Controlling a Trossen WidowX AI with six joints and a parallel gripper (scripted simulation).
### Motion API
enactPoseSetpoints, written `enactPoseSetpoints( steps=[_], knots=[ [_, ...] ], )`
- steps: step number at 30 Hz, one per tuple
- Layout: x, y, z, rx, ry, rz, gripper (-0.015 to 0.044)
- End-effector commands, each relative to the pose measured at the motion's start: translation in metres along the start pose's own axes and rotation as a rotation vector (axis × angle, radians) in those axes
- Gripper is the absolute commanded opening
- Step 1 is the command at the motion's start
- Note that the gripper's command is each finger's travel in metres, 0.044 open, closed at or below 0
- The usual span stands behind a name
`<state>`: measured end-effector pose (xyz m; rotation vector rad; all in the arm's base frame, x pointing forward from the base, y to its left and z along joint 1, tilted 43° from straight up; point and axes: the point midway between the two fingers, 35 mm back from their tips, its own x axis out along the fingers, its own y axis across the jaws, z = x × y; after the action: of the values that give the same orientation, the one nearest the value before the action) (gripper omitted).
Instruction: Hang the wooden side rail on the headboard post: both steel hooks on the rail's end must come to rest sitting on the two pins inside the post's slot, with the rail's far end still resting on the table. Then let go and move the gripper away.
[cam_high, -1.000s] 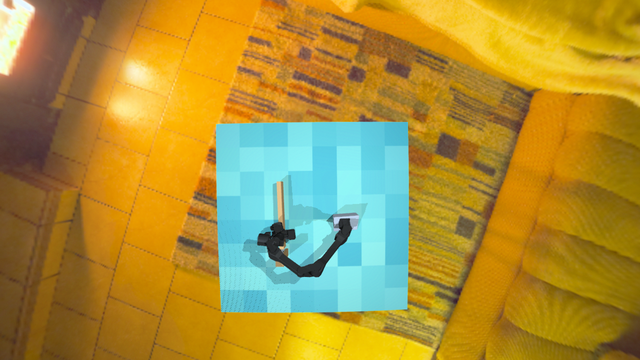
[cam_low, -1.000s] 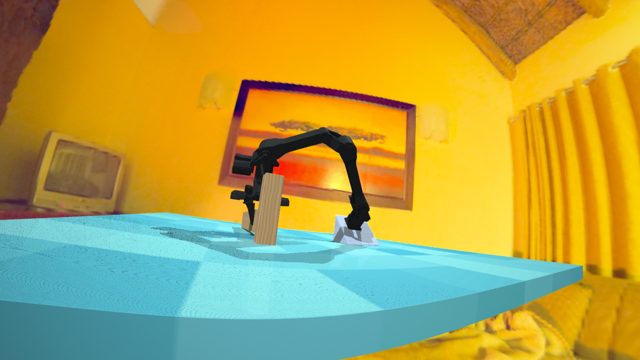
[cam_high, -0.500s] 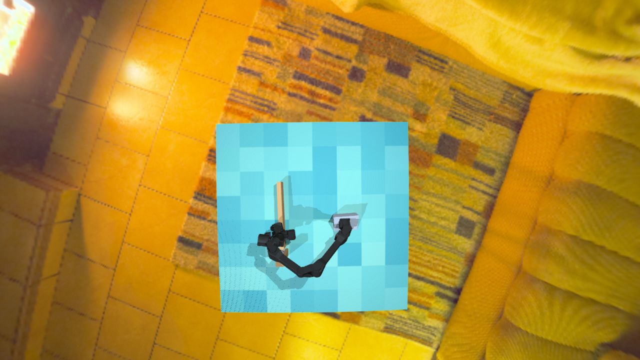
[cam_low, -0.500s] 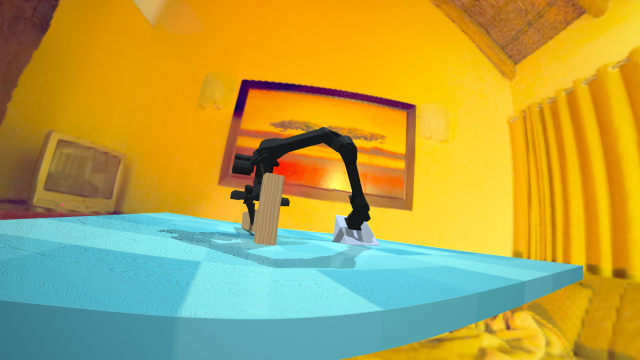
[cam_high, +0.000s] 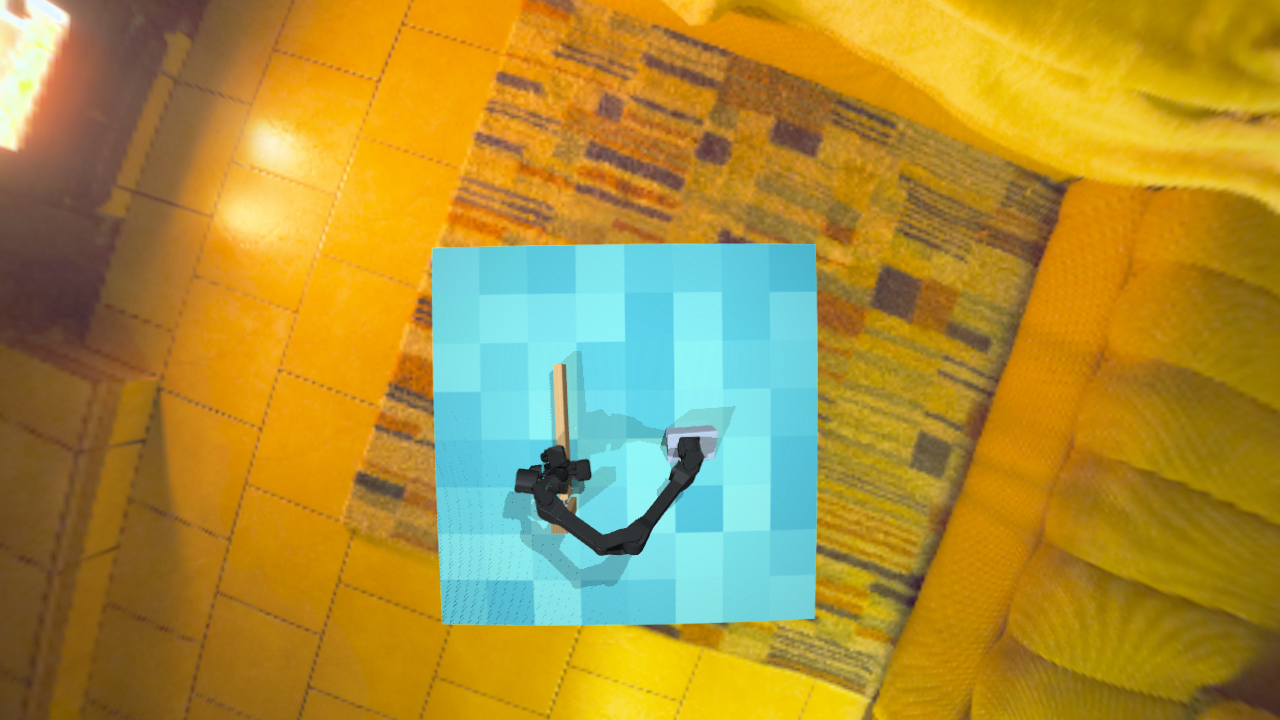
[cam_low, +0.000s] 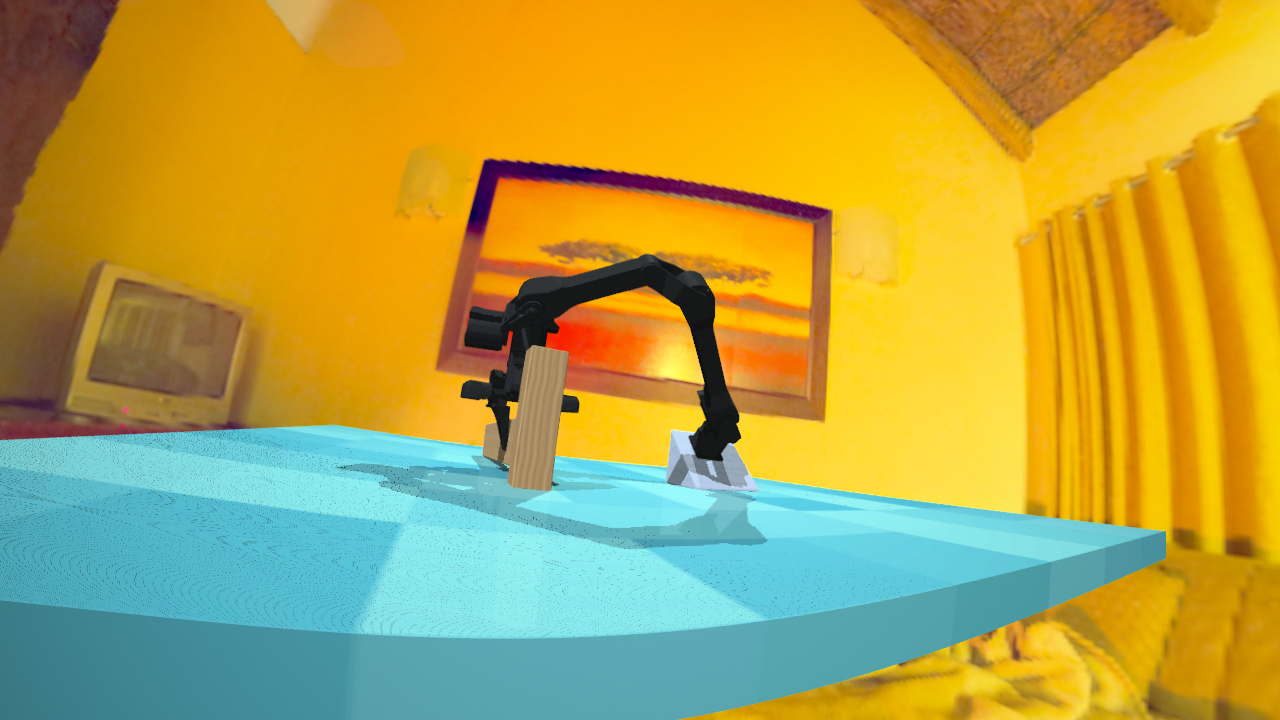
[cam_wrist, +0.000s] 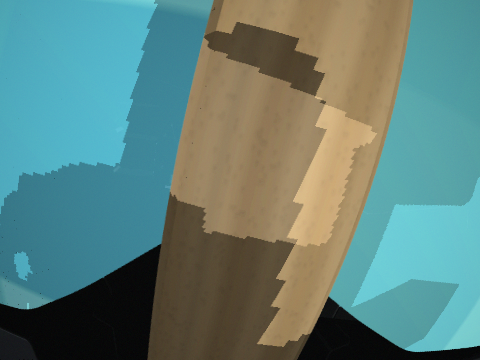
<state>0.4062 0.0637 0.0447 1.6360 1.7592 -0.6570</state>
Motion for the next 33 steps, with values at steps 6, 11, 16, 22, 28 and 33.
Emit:
enactPoseSetpoints(
  steps=[6, 11, 16, 22, 28, 33],
  knots=[
    [-0.0035, 0.0016, -0.0031, -0.004, 0.004, 0.011, 0.0000],
    [-0.0030, 0.0015, -0.0036, -0.004, 0.004, 0.011, 0.0000],
    [-0.0031, 0.0019, -0.0040, -0.004, 0.004, 0.011, 0.0000],
    [-0.0036, 0.0023, -0.0043, -0.004, 0.004, 0.011, 0.0000],
    [-0.0040, 0.0028, -0.0047, -0.005, 0.004, 0.011, 0.0000],
    [-0.0037, 0.0031, -0.0053, -0.005, 0.004, 0.012, 0.0000]
  ],
)
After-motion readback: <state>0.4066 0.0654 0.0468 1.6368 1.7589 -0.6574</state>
